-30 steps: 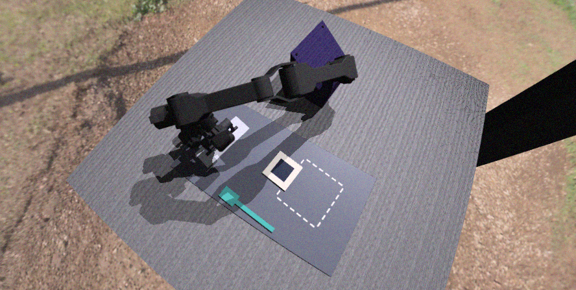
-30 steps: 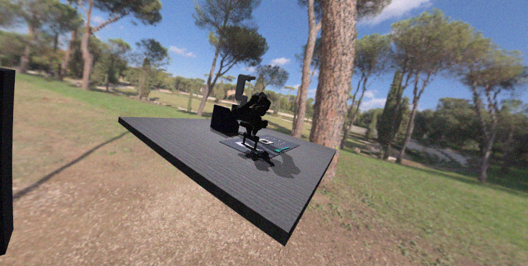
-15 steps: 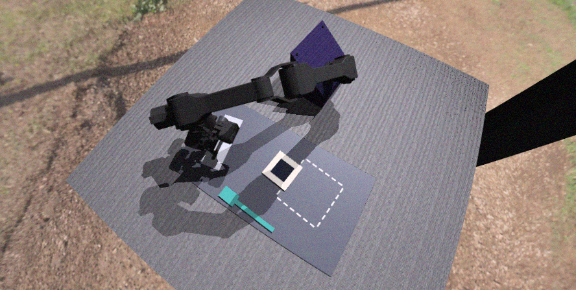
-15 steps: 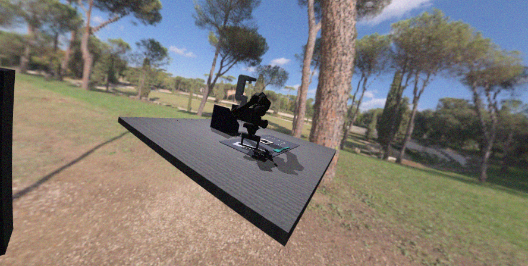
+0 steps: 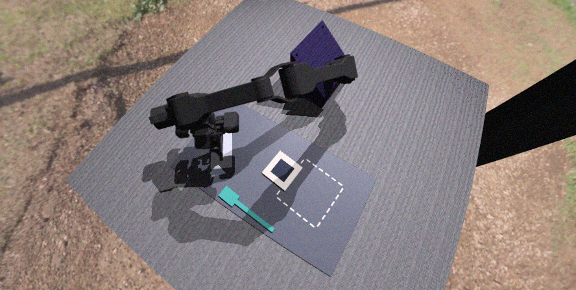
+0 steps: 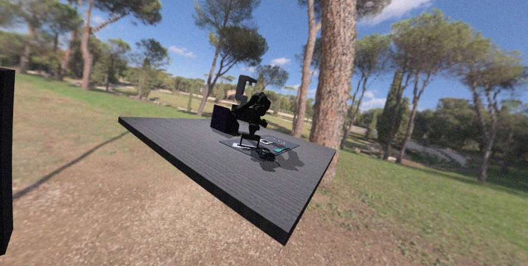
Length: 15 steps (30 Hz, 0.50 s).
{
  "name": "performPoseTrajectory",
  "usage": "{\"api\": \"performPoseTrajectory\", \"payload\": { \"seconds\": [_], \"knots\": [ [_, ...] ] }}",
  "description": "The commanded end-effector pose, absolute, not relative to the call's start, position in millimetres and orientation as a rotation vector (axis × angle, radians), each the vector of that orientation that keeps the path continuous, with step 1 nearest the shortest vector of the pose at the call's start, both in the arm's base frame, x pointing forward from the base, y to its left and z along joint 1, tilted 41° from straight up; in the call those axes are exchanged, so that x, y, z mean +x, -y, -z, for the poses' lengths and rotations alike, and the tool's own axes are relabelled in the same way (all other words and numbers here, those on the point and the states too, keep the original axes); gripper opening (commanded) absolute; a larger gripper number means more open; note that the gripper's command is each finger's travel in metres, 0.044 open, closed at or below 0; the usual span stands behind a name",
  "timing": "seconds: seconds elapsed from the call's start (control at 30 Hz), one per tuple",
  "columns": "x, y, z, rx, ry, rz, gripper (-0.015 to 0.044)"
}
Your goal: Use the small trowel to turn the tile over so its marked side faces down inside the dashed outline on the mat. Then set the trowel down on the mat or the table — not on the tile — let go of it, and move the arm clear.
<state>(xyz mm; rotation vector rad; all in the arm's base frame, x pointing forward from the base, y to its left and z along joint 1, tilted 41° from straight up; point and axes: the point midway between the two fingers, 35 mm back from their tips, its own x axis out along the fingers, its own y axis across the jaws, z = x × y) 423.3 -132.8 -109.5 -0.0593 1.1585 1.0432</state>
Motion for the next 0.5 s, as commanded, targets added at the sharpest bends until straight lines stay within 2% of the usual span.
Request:
{"api": "performPoseTrajectory", "payload": {
  "seconds": [0.0,0.47],
  "knots": [
    [423.6,132.2,109.9,-0.15,-1.097,-1.109,0.013],
    [423.6,132.2,110.0,-0.334,-0.965,-1.236,0.013]
  ]
}}
